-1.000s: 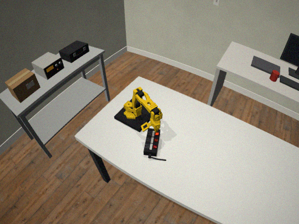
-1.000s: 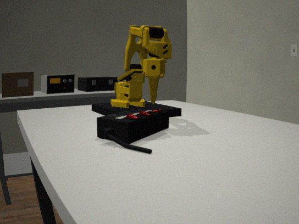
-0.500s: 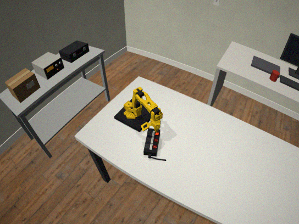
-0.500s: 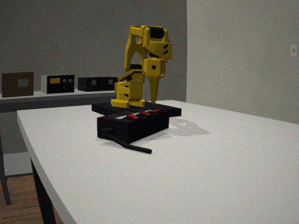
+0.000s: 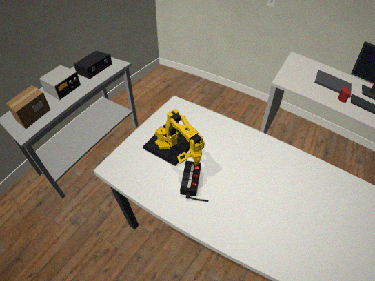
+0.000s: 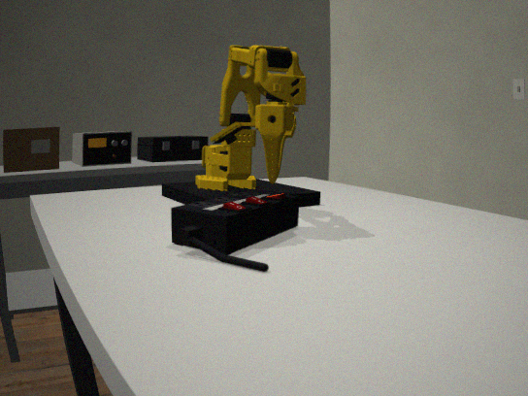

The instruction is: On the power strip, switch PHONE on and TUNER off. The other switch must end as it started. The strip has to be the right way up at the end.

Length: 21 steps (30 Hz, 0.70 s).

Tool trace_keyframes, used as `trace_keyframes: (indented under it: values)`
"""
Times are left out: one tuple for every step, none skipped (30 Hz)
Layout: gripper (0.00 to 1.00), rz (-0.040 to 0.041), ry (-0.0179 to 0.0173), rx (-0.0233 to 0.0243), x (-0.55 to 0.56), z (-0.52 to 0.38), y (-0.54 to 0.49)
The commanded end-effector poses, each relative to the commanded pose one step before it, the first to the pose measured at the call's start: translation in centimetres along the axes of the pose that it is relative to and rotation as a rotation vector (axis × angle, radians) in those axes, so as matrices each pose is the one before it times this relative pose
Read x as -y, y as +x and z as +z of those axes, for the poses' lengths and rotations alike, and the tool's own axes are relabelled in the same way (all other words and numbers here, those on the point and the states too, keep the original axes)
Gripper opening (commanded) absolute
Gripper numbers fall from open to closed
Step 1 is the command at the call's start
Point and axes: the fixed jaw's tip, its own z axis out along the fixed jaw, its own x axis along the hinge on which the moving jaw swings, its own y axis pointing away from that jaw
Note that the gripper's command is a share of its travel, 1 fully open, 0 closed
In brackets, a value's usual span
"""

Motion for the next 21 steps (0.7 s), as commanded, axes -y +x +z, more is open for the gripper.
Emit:
trace_keyframes:
  values:
    - [0.00, 0.02561, 0.00427, 0.00117, 0.166, -0.0599, 0.291]
    - [0.00, 0.01000, 0.00000, 0.00000, 0.025, -0.0099, 0.026]
    - [0.00, 0.01044, 0.00001, 0.00000, 0.027, -0.0101, 0.027]
    - [0.00, 0.01088, 0.00000, 0.00000, 0.028, -0.0107, 0.028]
    - [0.00, 0.01132, 0.00001, 0.00000, 0.030, -0.0110, 0.028]
    - [0.00, 0.01177, 0.00000, 0.00000, 0.032, -0.0116, 0.029]
    - [0.00, 0.01222, 0.00001, 0.00000, 0.034, -0.0119, 0.030]
    - [0.00, 0.01267, 0.00000, 0.00000, 0.035, -0.0124, 0.030]
    - [0.00, 0.01313, 0.00001, 0.00000, 0.037, -0.0127, 0.031]
    - [0.00, 0.00000, 0.00000, 0.00000, 0.000, 0.0000, 0.000]
    - [0.00, 0.00000, 0.00000, 0.00000, 0.000, 0.0000, 0.000]
    - [0.00, 0.01359, 0.00000, 0.00000, 0.039, -0.0133, 0.031]
    - [0.00, 0.01404, 0.00001, 0.00000, 0.041, -0.0136, 0.031]
    - [0.00, 0.01450, 0.00000, 0.00000, 0.043, -0.0142, 0.032]
    - [0.00, 0.01496, 0.00001, 0.00000, 0.046, -0.0145, 0.032]
    - [0.00, 0.01542, 0.00000, 0.00000, 0.048, -0.0151, 0.032]
    - [0.00, 0.01589, 0.00001, 0.00001, 0.050, -0.0154, 0.032]
    - [0.00, 0.01635, 0.00000, 0.00000, 0.052, -0.0160, 0.032]
    - [0.00, 0.01681, 0.00001, 0.00001, 0.055, -0.0163, 0.032]
    - [0.00, 0.01727, 0.00000, 0.00000, 0.057, -0.0169, 0.032]
    - [0.00, 0.01773, 0.00001, 0.00001, 0.060, -0.0172, 0.031]
